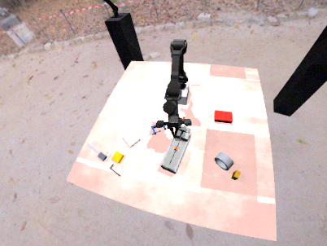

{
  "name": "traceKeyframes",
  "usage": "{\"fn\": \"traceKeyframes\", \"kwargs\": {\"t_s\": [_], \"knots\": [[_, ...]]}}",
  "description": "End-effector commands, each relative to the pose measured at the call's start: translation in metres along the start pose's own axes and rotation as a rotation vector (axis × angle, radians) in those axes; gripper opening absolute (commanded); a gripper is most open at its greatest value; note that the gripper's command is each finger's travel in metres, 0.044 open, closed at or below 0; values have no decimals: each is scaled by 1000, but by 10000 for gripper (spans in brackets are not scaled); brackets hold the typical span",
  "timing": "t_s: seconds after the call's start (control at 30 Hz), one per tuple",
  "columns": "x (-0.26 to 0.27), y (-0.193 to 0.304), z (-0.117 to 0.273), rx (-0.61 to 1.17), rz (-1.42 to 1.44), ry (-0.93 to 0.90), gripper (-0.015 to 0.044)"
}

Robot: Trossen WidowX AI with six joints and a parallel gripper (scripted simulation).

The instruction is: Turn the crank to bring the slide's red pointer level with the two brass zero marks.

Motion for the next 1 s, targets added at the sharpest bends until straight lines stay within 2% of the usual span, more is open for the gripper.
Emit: {"fn": "traceKeyframes", "kwargs": {"t_s": [0.0, 0.33, 0.87, 0.93, 0.97], "knots": [[0, 0, 0, 0, 0, 1, 0], [0, 0, 0, 0, 0, 0, 0], [0, 0, 0, 0, 0, 0, 420], [0, 0, 0, 0, 0, 0, 440], [0, 0, 0, 0, 0, 0, 414]]}}
Point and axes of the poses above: the point midway between the two fingers, 35 mm back from their tips, its own z axis back along the fingers, its own x axis across the jaws, y = z × x, the point moved 1 cm from there along z, back along the fingers, and after that the axes turned 8 degrees about -z, right-handed, at the moved point
